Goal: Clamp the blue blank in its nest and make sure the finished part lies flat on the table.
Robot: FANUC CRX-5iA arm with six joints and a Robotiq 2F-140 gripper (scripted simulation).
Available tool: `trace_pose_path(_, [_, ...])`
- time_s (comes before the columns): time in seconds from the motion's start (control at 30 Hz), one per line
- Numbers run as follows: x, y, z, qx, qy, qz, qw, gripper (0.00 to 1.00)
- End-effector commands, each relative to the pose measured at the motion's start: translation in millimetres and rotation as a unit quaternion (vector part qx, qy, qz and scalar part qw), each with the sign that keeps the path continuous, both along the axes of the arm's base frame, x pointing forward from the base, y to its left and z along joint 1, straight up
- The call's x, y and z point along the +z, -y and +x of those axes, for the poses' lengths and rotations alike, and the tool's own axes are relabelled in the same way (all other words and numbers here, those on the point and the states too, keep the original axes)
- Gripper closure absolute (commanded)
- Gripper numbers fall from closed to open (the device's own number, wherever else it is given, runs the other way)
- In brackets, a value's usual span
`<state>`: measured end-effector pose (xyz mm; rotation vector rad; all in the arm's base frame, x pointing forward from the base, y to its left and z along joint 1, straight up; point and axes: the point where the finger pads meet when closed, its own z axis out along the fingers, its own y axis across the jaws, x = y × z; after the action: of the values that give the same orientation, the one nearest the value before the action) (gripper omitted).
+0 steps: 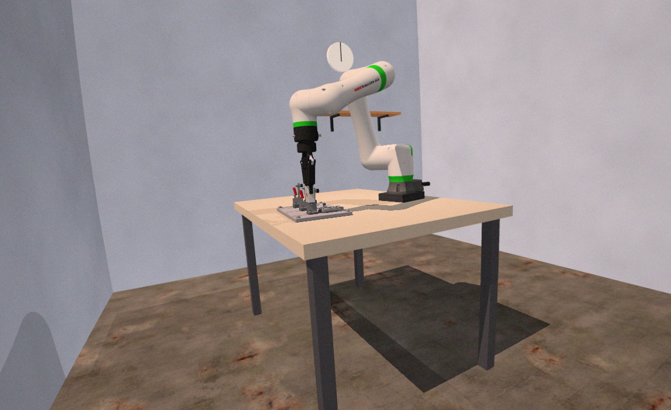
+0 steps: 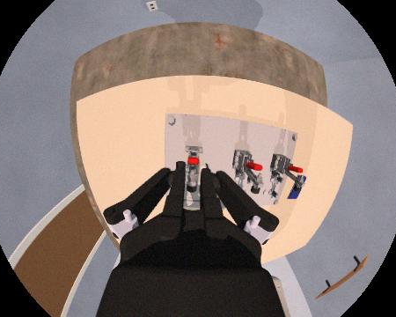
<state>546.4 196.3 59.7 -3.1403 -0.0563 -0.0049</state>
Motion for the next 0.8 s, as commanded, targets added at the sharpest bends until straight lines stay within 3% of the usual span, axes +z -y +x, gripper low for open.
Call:
trace_pose_path(0.0, [-0.3,0.0,-0.4,0.000,-0.001,0.000,1.000,1.00])
trace_pose_path(0.03, [-0.3,0.0,-0.4,0.000,-0.001,0.000,1.000,1.00])
trace_pose_path(0.07, [-0.3,0.0,-0.4,0.000,-0.001,0.000,1.000,0.72])
trace_pose_path(0.77, [-0.3,0.0,-0.4,0.000,-0.001,0.000,1.000,0.72])
